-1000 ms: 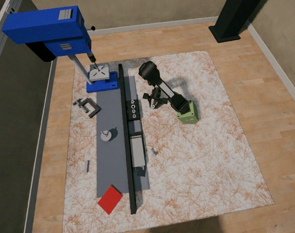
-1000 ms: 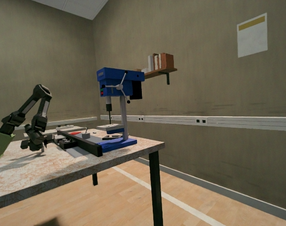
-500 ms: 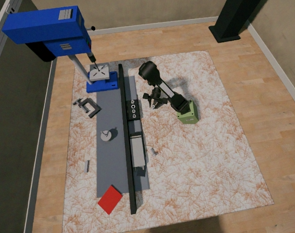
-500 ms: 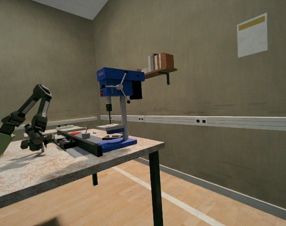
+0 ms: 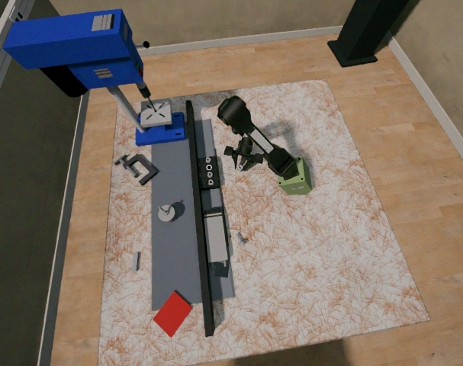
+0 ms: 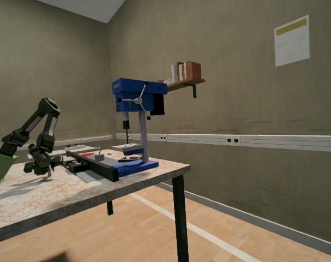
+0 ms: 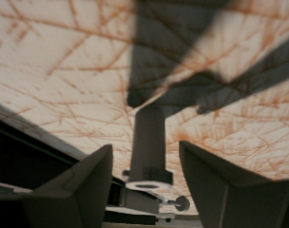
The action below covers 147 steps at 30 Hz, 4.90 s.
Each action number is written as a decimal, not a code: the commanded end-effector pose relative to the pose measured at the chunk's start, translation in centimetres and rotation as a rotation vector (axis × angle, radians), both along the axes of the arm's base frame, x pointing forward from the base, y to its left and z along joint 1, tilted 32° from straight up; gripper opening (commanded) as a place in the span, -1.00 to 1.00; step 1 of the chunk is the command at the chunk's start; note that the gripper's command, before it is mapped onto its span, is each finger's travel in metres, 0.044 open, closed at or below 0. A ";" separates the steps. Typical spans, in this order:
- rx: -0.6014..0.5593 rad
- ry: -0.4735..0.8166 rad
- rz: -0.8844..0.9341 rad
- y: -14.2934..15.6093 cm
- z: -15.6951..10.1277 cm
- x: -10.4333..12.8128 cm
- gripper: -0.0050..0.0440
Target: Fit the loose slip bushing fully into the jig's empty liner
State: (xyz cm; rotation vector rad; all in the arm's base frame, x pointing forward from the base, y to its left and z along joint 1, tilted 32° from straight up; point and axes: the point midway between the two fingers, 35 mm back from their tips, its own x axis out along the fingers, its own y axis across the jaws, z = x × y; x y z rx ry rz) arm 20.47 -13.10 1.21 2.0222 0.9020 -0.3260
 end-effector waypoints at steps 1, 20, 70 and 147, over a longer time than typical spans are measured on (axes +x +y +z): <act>-0.015 -0.003 0.001 -0.1 0.3 0.1 -0.01; -0.015 -0.003 0.001 -0.1 0.3 0.1 -0.01; -0.761 -0.125 0.531 1.9 2.9 -1.1 1.00; -1.703 -0.214 1.356 1.7 2.9 -0.7 0.51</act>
